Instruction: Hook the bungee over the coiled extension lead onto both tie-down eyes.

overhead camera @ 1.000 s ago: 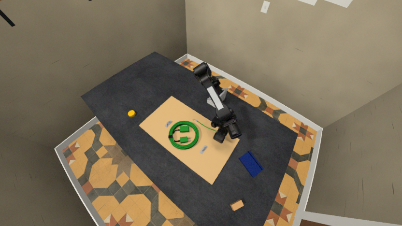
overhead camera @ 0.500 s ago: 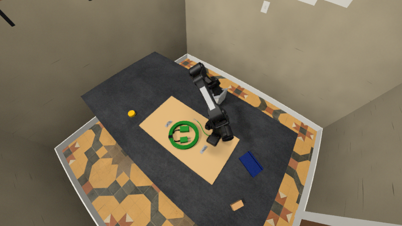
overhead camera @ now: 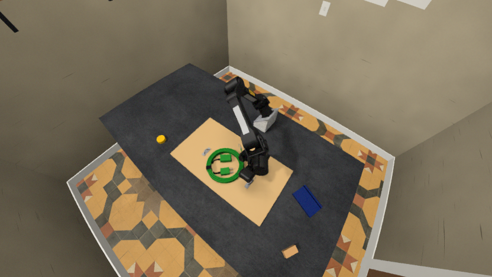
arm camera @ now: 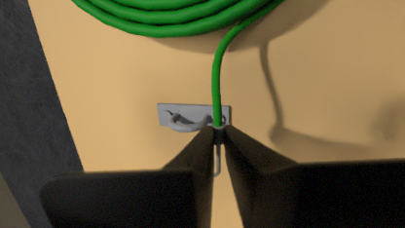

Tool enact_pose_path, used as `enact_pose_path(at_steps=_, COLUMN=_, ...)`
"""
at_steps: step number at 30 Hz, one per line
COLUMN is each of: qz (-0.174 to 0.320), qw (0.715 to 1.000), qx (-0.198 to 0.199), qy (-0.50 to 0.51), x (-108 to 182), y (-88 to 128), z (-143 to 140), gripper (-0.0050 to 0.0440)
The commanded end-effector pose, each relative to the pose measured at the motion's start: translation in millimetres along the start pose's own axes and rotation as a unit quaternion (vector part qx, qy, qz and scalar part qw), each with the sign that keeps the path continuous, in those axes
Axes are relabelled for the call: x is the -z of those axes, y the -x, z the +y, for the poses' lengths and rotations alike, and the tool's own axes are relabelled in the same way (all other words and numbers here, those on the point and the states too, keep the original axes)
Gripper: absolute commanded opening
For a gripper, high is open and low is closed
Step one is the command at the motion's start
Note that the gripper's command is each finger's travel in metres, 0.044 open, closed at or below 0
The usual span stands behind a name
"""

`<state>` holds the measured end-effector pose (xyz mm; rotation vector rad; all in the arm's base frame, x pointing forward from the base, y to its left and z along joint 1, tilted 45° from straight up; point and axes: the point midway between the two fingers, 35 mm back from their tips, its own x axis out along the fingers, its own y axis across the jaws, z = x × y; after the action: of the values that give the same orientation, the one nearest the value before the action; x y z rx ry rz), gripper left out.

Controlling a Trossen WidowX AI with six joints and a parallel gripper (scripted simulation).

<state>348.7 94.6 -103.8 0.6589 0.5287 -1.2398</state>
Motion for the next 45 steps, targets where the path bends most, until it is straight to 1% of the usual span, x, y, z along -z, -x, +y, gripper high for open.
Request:
enact_pose_path(at_steps=1, qz=0.005, qw=1.000, qx=-0.008, qy=-0.005, x=-0.8, y=6.5, z=5.4, gripper=-0.0050)
enact_pose_path(at_steps=13, qz=0.005, qw=1.000, qx=-0.006, qy=-0.005, x=0.5, y=4.6, z=4.1, gripper=-0.0050)
enact_pose_path(at_steps=20, qz=0.005, qw=1.000, qx=-0.006, qy=-0.003, x=0.5, y=-6.9, z=1.0, gripper=-0.0050)
enact_pose_path(at_steps=22, qz=0.005, qw=1.000, qx=-0.006, qy=-0.003, x=0.5, y=-6.9, z=1.0, gripper=-0.0050)
enact_pose_path(at_steps=37, qz=0.006, qw=1.000, qx=-0.006, qy=0.003, x=-0.3, y=-32.4, z=-7.3, gripper=-0.0050)
enact_pose_path(at_steps=45, qz=0.009, qw=1.000, qx=-0.009, qy=-0.005, x=-0.8, y=-26.9, z=-2.7, gripper=-0.0050)
